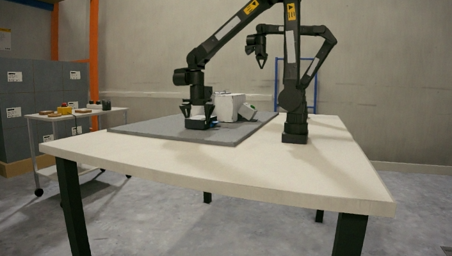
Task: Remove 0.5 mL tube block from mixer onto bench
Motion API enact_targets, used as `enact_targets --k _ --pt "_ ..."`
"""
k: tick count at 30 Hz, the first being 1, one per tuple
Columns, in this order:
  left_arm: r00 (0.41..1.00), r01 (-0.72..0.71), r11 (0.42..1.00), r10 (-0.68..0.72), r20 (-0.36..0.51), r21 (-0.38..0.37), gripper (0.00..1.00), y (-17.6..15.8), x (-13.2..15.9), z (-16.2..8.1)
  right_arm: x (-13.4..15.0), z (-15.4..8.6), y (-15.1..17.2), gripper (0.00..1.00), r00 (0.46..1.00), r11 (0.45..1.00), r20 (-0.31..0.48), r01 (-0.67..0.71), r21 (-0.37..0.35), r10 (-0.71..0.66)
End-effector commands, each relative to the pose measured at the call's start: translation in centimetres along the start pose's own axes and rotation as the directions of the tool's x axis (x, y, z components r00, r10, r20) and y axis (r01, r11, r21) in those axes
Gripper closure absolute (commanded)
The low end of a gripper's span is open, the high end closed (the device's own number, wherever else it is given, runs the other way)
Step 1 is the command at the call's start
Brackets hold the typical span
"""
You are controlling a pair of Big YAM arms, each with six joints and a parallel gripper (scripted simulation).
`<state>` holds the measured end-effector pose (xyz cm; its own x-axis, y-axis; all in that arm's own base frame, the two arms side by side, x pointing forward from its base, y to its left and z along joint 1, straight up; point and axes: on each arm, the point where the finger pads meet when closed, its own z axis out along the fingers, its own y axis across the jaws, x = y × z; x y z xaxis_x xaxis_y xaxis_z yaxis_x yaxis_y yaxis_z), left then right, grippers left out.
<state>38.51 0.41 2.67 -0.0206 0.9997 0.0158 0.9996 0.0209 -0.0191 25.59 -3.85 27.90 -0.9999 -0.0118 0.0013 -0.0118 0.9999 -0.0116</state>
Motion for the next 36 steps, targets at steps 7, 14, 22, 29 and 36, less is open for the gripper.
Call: enact_targets --k 7,14,22,29,36 --pt "1.0 0.0 0.996 0.0 0.006 -0.084 1.0 3.5 0.2 -2.0 -0.7 -2.4 -0.3 1.0 0.999 1.0 0.054 -0.007 0.008 0.007" --pt "1.0 0.0 0.997 0.0 0.006 -0.078 1.0 3.2 0.2 -1.7 -0.2 -1.3 -0.2 1.0 1.0 1.0 0.026 -0.007 0.004 0.007" --pt "1.0 0.0 0.997 0.0 0.006 -0.076 1.0 3.1 0.2 -1.6 0.3 -0.4 -0.1 1.0 1.0 1.0 0.002 -0.006 0.001 0.006" --pt "1.0 0.001 0.997 0.0 0.006 -0.071 1.0 2.9 0.2 -1.4 0.2 -0.5 -0.1 1.0 1.0 1.0 0.005 -0.007 0.001 0.007" --pt "1.0 0.001 0.998 0.0 0.006 -0.069 1.0 2.8 0.2 -1.3 -0.2 -1.2 -0.2 1.0 1.0 1.0 0.024 -0.007 0.004 0.007"
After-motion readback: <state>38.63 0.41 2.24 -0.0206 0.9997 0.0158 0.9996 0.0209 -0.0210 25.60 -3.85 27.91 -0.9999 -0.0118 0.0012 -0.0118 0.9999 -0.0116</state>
